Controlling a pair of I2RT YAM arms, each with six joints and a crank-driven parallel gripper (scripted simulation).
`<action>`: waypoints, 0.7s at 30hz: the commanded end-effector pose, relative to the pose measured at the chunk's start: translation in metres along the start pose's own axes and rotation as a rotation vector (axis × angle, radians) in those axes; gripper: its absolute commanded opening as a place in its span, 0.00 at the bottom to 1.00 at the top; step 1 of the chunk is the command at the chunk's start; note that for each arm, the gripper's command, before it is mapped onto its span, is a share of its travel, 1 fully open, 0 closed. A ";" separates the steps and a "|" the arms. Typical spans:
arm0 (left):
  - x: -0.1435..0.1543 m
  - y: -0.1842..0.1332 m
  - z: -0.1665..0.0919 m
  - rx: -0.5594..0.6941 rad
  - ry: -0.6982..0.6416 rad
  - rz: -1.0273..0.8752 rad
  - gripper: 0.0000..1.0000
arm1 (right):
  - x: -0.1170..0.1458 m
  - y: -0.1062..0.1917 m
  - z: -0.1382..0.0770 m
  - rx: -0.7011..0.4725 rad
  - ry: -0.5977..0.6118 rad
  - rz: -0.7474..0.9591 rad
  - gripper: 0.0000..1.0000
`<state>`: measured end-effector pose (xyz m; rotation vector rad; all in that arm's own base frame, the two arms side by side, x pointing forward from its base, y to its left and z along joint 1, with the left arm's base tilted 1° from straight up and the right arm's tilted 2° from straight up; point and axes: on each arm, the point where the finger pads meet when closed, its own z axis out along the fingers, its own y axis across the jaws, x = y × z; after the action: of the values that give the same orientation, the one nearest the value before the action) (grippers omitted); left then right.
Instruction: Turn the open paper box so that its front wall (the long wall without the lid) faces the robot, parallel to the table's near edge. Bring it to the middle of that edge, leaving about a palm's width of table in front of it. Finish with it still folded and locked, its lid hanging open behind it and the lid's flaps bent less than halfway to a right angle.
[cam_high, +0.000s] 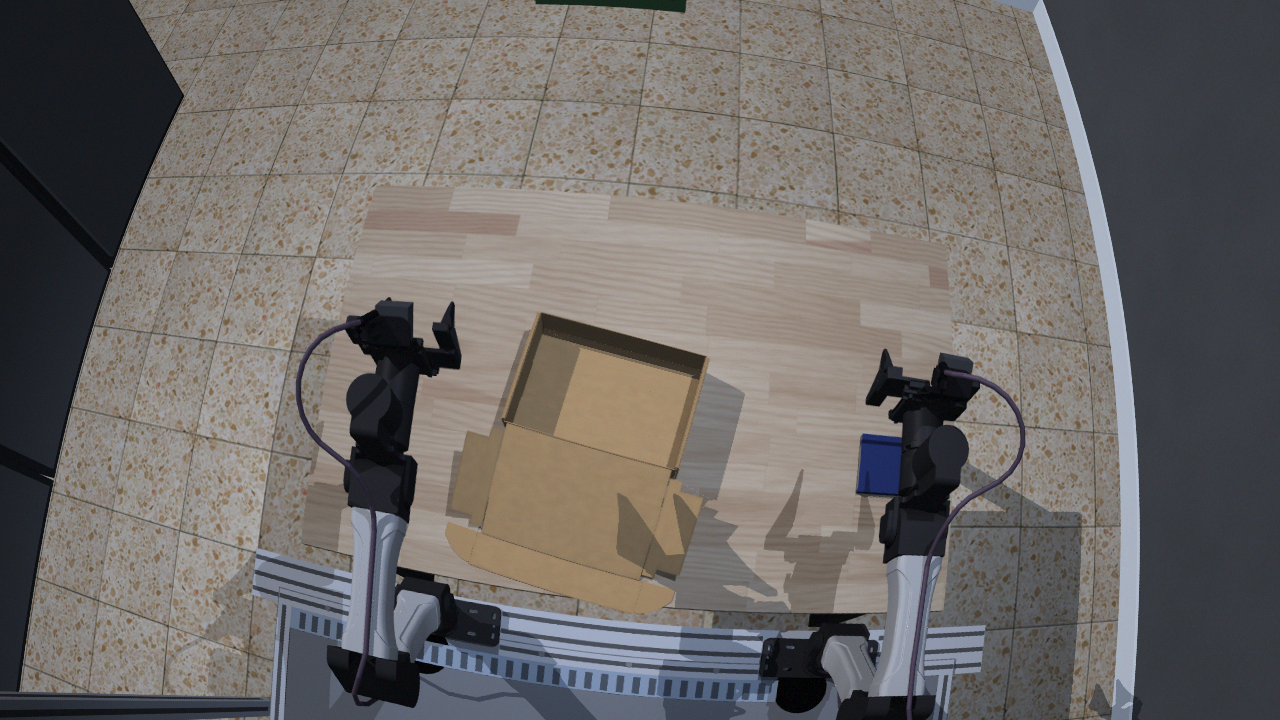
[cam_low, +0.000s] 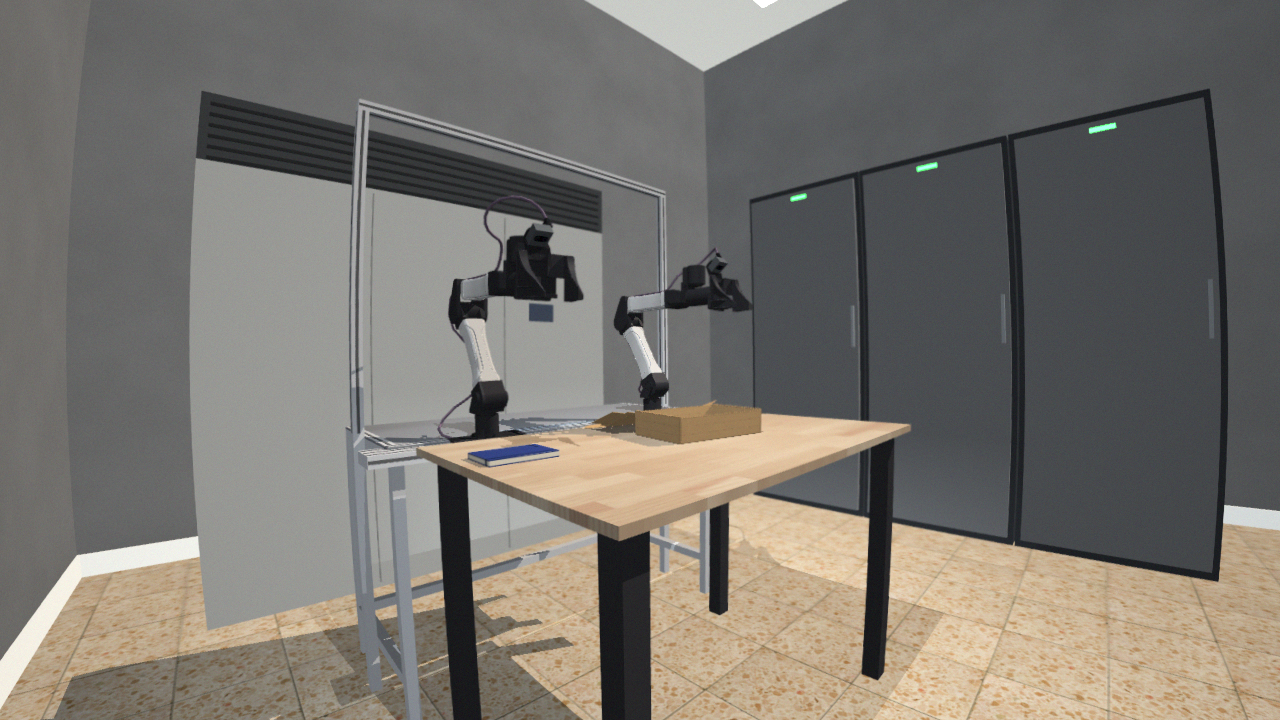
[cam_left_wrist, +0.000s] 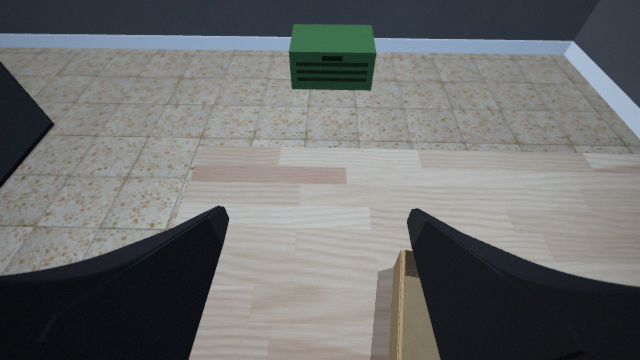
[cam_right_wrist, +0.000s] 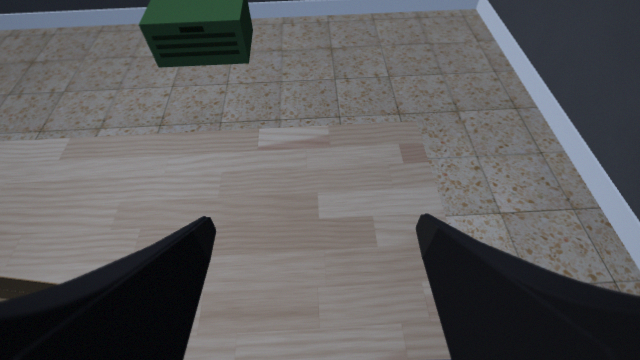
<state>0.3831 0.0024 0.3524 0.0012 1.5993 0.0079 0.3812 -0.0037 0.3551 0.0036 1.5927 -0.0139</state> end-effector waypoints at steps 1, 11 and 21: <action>-0.005 -0.001 -0.001 0.003 -0.013 -0.001 1.00 | -0.008 0.002 -0.002 -0.006 -0.023 -0.002 1.00; -0.005 -0.001 -0.001 0.003 -0.013 -0.001 1.00 | -0.008 0.002 -0.002 -0.006 -0.023 -0.002 1.00; 0.003 0.001 -0.002 -0.019 0.017 0.001 0.63 | 0.000 0.007 -0.005 -0.031 0.002 -0.011 1.00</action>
<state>0.3830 0.0028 0.3517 -0.0014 1.6021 0.0106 0.3808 -0.0035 0.3522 0.0024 1.6018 -0.0131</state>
